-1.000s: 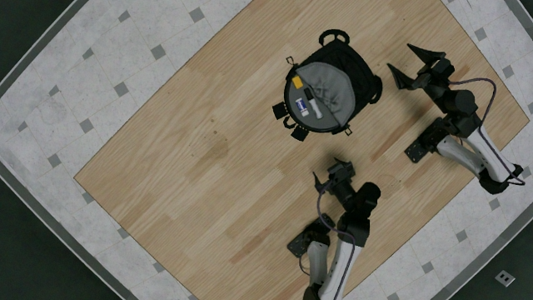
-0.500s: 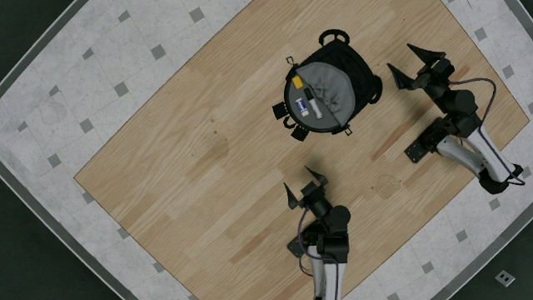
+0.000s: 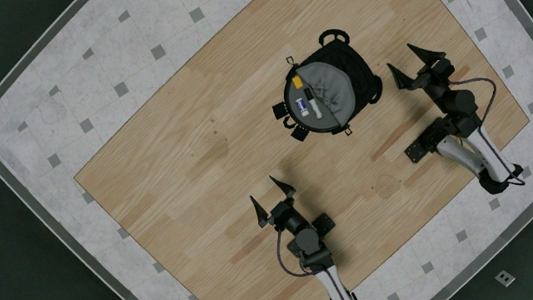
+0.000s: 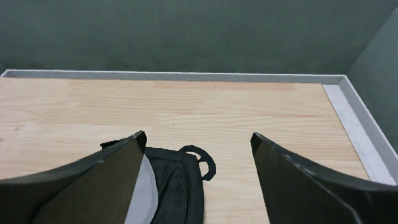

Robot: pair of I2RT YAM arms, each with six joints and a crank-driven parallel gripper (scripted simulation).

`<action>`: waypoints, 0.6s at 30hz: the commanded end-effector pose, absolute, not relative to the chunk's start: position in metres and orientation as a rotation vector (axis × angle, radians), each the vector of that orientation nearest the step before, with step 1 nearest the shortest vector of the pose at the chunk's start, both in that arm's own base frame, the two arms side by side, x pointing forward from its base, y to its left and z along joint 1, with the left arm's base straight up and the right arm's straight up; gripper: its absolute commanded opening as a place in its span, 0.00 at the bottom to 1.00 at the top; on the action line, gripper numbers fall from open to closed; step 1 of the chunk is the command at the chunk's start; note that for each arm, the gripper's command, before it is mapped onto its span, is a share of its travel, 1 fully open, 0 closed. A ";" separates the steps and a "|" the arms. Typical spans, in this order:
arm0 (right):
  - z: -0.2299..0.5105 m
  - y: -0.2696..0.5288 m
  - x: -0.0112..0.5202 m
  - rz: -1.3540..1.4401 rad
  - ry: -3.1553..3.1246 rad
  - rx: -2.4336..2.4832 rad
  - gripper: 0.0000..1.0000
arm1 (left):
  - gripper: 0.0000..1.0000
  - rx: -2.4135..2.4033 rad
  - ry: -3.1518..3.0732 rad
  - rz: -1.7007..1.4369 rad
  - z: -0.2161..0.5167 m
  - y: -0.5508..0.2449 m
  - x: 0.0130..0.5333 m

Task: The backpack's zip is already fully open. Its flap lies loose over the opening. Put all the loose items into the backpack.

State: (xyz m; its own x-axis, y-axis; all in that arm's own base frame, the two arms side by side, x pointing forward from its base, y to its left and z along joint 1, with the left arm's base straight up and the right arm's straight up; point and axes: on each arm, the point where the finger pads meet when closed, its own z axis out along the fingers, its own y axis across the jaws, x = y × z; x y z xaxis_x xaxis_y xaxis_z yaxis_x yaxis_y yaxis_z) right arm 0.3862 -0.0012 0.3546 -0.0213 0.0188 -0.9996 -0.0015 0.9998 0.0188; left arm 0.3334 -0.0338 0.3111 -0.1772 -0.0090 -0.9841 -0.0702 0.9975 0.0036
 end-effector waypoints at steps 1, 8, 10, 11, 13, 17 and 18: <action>0.360 -0.001 0.385 0.016 1.578 0.011 0.90 | 0.90 0.011 1.647 -0.026 0.344 -0.039 0.349; 0.360 -0.001 0.385 0.016 1.578 0.011 0.90 | 0.90 -0.028 1.539 -0.009 0.372 0.003 0.377; 0.360 -0.001 0.385 0.016 1.578 0.011 0.90 | 0.90 -0.042 1.514 -0.009 0.379 0.013 0.384; 0.360 -0.001 0.385 0.016 1.578 0.011 0.90 | 0.90 -0.042 1.514 -0.009 0.379 0.013 0.385; 0.360 -0.001 0.385 0.016 1.578 0.011 0.90 | 0.90 -0.042 1.514 -0.010 0.379 0.012 0.387; 0.360 -0.001 0.385 0.016 1.578 0.011 0.90 | 0.90 -0.032 1.514 -0.021 0.379 0.005 0.388; 0.360 -0.001 0.385 0.016 1.578 0.011 0.90 | 0.90 -0.034 1.515 -0.018 0.378 0.006 0.388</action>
State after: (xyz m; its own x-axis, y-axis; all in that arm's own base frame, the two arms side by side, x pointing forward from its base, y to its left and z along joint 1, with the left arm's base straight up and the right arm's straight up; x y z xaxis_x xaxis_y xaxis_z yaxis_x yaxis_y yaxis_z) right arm 0.3862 -0.0012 0.3546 -0.0213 0.0188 -0.9996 -0.0015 0.9998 0.0188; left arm 0.3845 0.0119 0.3515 -0.0130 -0.0239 -0.9996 -0.0380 0.9990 -0.0234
